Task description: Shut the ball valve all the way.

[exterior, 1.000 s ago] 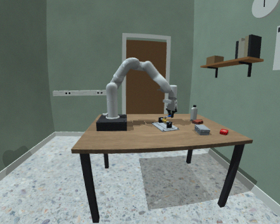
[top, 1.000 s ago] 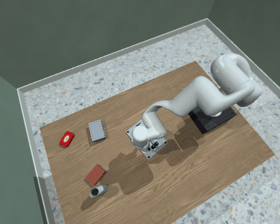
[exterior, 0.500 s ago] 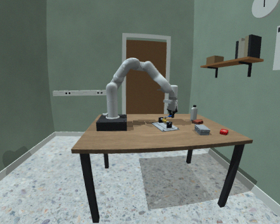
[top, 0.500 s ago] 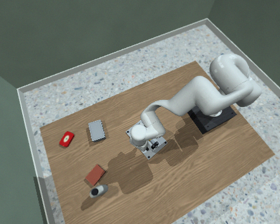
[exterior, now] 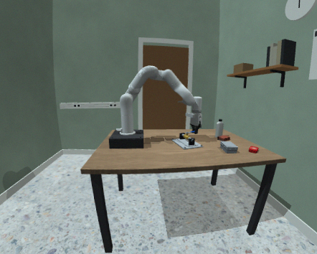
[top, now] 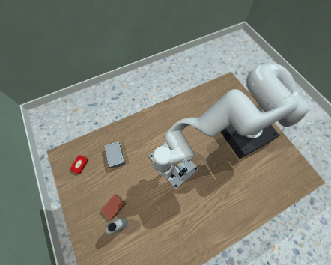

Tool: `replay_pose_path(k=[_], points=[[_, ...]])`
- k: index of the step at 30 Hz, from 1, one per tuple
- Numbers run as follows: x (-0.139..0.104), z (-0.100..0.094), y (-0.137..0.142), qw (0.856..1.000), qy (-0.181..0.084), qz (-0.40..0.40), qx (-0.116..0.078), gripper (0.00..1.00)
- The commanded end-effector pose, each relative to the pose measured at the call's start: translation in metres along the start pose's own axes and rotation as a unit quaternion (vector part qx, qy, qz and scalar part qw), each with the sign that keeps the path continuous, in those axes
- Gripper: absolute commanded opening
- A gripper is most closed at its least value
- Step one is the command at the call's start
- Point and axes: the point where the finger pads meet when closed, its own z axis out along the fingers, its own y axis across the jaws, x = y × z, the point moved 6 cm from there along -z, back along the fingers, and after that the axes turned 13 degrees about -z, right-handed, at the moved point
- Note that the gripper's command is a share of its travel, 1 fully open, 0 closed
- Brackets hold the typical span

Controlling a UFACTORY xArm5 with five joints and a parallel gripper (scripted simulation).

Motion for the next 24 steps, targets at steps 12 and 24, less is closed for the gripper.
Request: replay_pose_path(k=[12, 24], points=[[0.001, -0.002, -0.008, 0.999, -0.001, 0.038, 0.001, 0.00], [0.004, -0.002, -0.015, 0.997, -0.001, 0.082, 0.001, 0.00]])
